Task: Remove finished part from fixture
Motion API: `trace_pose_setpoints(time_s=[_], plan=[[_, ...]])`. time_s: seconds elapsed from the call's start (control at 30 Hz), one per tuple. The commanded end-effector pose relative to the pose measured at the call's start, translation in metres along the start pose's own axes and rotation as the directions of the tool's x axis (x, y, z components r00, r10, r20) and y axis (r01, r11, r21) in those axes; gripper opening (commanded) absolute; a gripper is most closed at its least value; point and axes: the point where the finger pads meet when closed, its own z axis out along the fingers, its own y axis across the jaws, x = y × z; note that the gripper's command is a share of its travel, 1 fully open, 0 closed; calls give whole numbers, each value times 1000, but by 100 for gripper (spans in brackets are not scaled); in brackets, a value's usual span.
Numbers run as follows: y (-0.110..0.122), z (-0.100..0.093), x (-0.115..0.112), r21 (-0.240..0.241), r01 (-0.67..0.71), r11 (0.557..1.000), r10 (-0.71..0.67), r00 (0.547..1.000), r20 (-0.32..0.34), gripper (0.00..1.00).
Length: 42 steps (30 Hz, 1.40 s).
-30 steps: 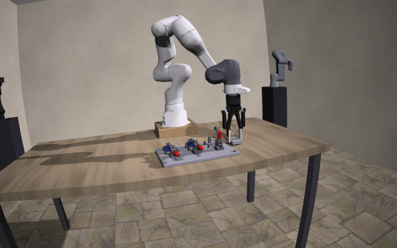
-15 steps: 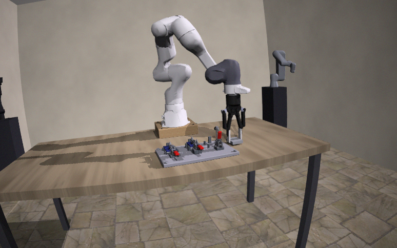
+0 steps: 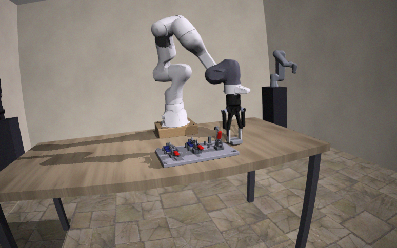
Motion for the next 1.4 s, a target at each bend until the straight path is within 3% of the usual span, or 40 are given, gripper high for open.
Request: trace_pose_setpoints(time_s=[0.0, 1.37], plan=[[-2, -1, 2, 2, 0, 1000, 0, 1000, -5, 0], [-1, 6, 3, 2, 0, 1000, 0, 1000, -5, 0]])
